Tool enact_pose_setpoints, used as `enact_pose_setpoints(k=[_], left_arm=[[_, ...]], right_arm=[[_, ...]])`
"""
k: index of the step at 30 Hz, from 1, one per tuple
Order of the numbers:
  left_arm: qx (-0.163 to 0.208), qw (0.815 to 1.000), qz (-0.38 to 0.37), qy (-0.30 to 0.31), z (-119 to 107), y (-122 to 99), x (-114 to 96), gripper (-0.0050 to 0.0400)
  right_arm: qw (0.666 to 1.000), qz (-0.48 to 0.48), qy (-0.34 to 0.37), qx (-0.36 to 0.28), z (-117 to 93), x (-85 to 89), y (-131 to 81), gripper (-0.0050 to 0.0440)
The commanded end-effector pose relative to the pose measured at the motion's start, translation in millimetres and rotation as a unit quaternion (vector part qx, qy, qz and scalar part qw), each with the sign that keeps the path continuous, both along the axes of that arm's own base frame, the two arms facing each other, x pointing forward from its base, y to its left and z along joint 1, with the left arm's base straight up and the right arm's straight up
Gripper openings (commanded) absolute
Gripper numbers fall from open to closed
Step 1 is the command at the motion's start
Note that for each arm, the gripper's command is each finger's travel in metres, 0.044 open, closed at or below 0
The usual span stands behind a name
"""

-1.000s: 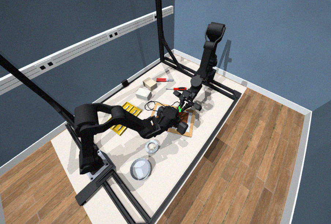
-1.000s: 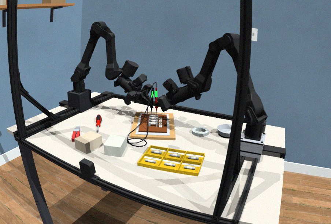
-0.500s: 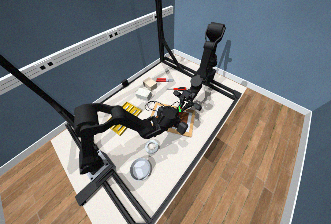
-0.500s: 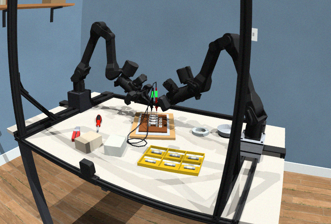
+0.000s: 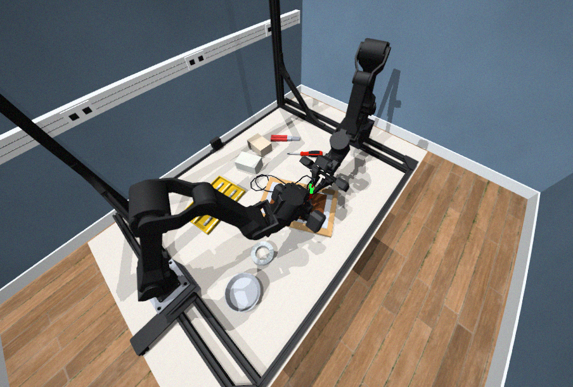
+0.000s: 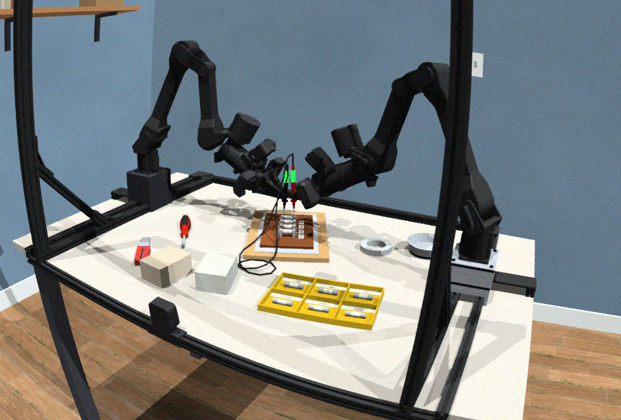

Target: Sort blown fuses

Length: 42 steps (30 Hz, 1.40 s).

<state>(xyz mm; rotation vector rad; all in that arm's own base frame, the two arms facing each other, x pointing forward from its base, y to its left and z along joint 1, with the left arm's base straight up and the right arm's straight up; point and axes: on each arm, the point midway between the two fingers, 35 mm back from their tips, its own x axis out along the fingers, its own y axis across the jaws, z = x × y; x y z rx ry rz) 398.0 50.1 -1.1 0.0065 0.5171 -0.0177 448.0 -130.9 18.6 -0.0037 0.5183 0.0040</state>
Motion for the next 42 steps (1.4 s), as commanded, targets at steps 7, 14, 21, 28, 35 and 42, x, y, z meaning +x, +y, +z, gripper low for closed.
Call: enact_pose_setpoints(k=[7,14,21,28,35,42], left_arm=[[0.001,1.0,0.0,-0.006,4,0,2,-0.005],[0.001,1.0,0.0,-0.006,4,0,2,-0.005],[0.001,1.0,0.001,-0.008,12,0,1,-0.005],[0.002,1.0,0.001,-0.012,23,1,3,-0.005],[0.003,1.0,0.001,-0.015,32,1,5,-0.005],[0.003,1.0,0.001,-0.016,42,1,5,-0.005]], right_arm=[[1.0,-0.001,-0.008,-0.003,7,2.5,-1,-0.005],[1.0,-0.001,-0.008,-0.003,7,2.5,-1,-0.005],[1.0,-0.002,-0.014,-0.005,18,3.5,-1,-0.005],[1.0,-0.002,-0.018,-0.007,31,5.9,-2,-0.005],[1.0,-0.002,-0.019,-0.007,38,5.7,-2,-0.005],[1.0,-0.002,-0.019,-0.007,47,5.4,-2,-0.005]])
